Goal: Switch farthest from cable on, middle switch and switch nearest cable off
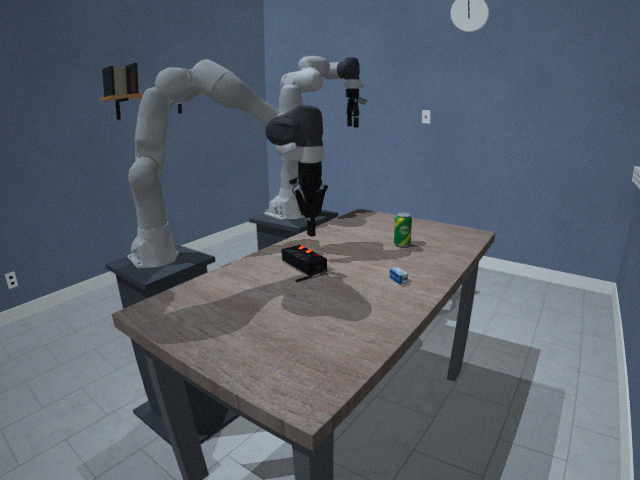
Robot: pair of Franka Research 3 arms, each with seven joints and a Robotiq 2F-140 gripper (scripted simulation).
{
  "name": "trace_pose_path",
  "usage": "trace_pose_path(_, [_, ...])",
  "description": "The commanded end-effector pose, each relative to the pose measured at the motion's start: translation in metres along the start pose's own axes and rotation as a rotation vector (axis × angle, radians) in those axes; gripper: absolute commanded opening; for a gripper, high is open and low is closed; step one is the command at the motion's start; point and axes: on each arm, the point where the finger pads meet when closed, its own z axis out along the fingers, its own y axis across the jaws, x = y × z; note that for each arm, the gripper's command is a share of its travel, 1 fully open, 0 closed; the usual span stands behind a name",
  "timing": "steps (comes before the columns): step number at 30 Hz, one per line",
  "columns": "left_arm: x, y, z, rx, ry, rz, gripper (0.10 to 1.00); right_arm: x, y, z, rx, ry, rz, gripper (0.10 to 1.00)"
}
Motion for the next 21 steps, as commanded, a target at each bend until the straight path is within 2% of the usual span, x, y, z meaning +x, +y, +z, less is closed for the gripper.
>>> trace_pose_path(1, [0.000, 0.000, 0.000, 0.000, 0.000, 0.000, 1.000, 0.000, 0.000, 0.004, 0.000, -0.001, 0.007, 0.099])
trace_pose_path(21, [0.000, 0.000, 0.000, 0.000, 0.000, 0.000, 1.000, 0.001, 0.001, 0.030, 0.000, -0.001, 0.007, 0.099])
